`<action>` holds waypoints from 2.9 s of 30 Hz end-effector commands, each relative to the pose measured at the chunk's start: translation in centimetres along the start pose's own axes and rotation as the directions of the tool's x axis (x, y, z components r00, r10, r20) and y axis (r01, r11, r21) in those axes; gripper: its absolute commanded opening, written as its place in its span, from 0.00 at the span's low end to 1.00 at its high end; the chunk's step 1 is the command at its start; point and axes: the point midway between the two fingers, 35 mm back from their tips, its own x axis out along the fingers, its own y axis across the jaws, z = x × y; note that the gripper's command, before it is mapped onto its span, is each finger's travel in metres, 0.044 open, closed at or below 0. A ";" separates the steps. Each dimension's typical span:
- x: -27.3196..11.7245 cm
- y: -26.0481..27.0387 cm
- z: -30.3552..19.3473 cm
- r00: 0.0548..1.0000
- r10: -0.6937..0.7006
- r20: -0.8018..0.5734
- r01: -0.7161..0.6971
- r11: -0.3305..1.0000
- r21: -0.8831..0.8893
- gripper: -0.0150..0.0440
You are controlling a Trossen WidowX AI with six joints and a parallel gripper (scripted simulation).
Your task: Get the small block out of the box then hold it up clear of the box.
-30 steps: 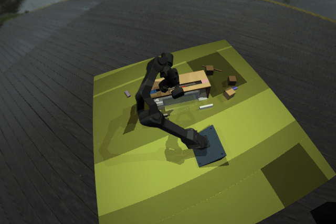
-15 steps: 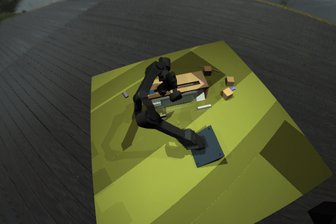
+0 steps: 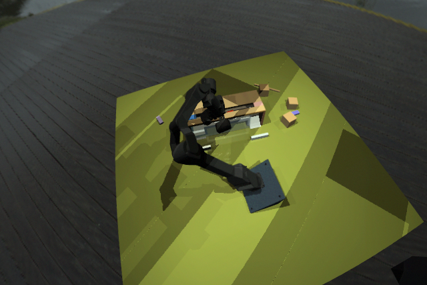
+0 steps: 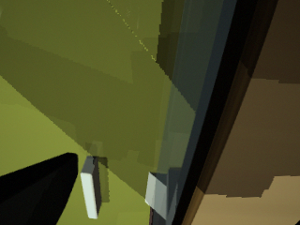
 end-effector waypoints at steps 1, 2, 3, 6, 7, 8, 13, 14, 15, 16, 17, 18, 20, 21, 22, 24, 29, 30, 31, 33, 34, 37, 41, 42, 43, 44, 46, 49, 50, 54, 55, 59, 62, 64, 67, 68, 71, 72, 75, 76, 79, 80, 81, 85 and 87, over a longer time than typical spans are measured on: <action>0.7 0.2 0.4 1.000 0.002 0.005 -0.002 1.000 0.004 0.93; 0.9 0.2 0.4 1.000 0.002 0.005 -0.002 1.000 0.004 0.93; 1.0 0.2 0.5 1.000 0.002 0.005 -0.002 1.000 0.004 0.93; 1.5 0.3 0.7 1.000 0.003 0.006 -0.003 1.000 0.004 0.93; 1.6 0.3 0.8 1.000 0.003 0.006 -0.003 1.000 0.004 0.93; 1.8 0.3 0.8 1.000 0.003 0.006 -0.003 1.000 0.004 0.93; 1.3 0.1 0.3 1.000 0.000 0.001 0.000 1.000 0.000 0.93; 1.4 0.1 0.0 1.000 0.000 0.001 0.000 1.000 0.000 0.93; 1.5 0.1 -0.2 1.000 0.000 0.001 0.000 1.000 0.000 0.93; 1.7 0.2 -0.6 1.000 0.000 0.001 0.000 1.000 0.000 0.93; 1.8 0.2 -0.8 1.000 0.000 0.001 0.000 1.000 0.000 0.93; 1.9 0.2 -1.1 1.000 0.000 0.001 0.000 1.000 0.000 0.93; 2.0 0.2 -1.5 1.000 0.001 0.000 -0.001 1.000 0.000 0.93; 2.1 0.2 -1.7 1.000 0.001 0.000 -0.001 1.000 0.000 0.93; 2.2 0.2 -1.9 1.000 0.001 0.000 -0.001 1.000 0.000 0.93; 2.3 0.2 -2.3 1.000 0.001 0.000 -0.001 1.000 0.000 0.93; 2.7 0.2 -3.4 1.000 0.001 -0.001 -0.001 1.000 0.000 0.93; 2.8 0.2 -3.6 1.000 0.001 -0.001 -0.001 1.000 0.000 0.93; 2.9 0.2 -3.8 1.000 0.001 -0.001 -0.001 1.000 0.000 0.93; 3.0 0.2 -4.3 1.000 0.001 -0.001 -0.001 1.000 0.000 0.93; 3.1 0.2 -4.5 1.000 0.001 -0.001 -0.001 1.000 0.000 0.93; 3.3 0.2 -5.1 1.000 0.001 -0.002 -0.001 1.000 0.000 0.93; 3.7 0.2 -6.0 1.000 0.000 -0.002 0.000 1.000 0.000 0.93; 3.7 0.2 -6.2 1.000 0.000 -0.002 0.000 1.000 0.001 0.93; 3.8 0.2 -6.4 1.000 0.000 -0.002 0.000 1.000 0.001 0.93; 3.9 0.2 -6.7 1.000 0.000 -0.002 0.000 1.000 0.001 0.93; 4.0 0.2 -7.1 1.000 0.000 -0.003 0.000 1.000 0.001 0.93; 4.3 0.2 -7.8 1.000 0.000 -0.003 0.000 1.000 0.000 0.93; 4.4 0.2 -8.0 1.000 0.000 -0.003 0.000 1.000 0.000 0.93; 4.7 0.2 -8.8 1.000 0.000 -0.004 0.000 1.000 0.000 0.93; 4.7 0.2 -9.1 1.000 0.000 -0.004 0.000 1.000 0.000 0.93; 5.1 0.2 -10.0 1.000 0.000 -0.004 0.000 1.000 0.000 0.93; 5.3 0.2 -10.7 1.000 0.000 -0.005 0.000 1.000 0.000 0.93; 5.5 0.2 -11.1 1.000 0.000 -0.005 0.000 1.000 0.000 0.93; 5.7 0.2 -11.8 1.000 0.000 -0.005 0.000 1.000 0.000 0.93; 5.8 0.2 -12.0 1.000 0.000 -0.006 0.000 1.000 0.000 0.93; 5.6 0.2 -12.2 1.000 0.000 -0.006 0.000 1.000 0.001 0.93; 5.1 0.2 -12.3 1.000 0.000 -0.006 0.000 1.000 0.001 0.93; 2.9 0.1 -13.0 1.000 0.001 -0.005 -0.001 1.000 0.004 0.93; 1.9 0.1 -13.2 1.000 0.001 -0.005 -0.001 1.000 0.005 0.93; -0.2 0.3 -13.7 1.000 0.002 -0.004 -0.002 1.000 0.007 0.93; -0.2 0.3 -13.7 1.000 0.002 -0.004 -0.002 1.000 0.007 0.93; -0.2 0.3 -13.7 1.000 0.002 -0.004 -0.002 1.000 0.007 0.93; 0.1 0.2 -13.8 1.000 -0.012 -0.004 0.012 0.999 0.032 0.89; 0.2 0.3 -14.0 1.000 -0.022 0.008 0.020 0.984 0.176 0.80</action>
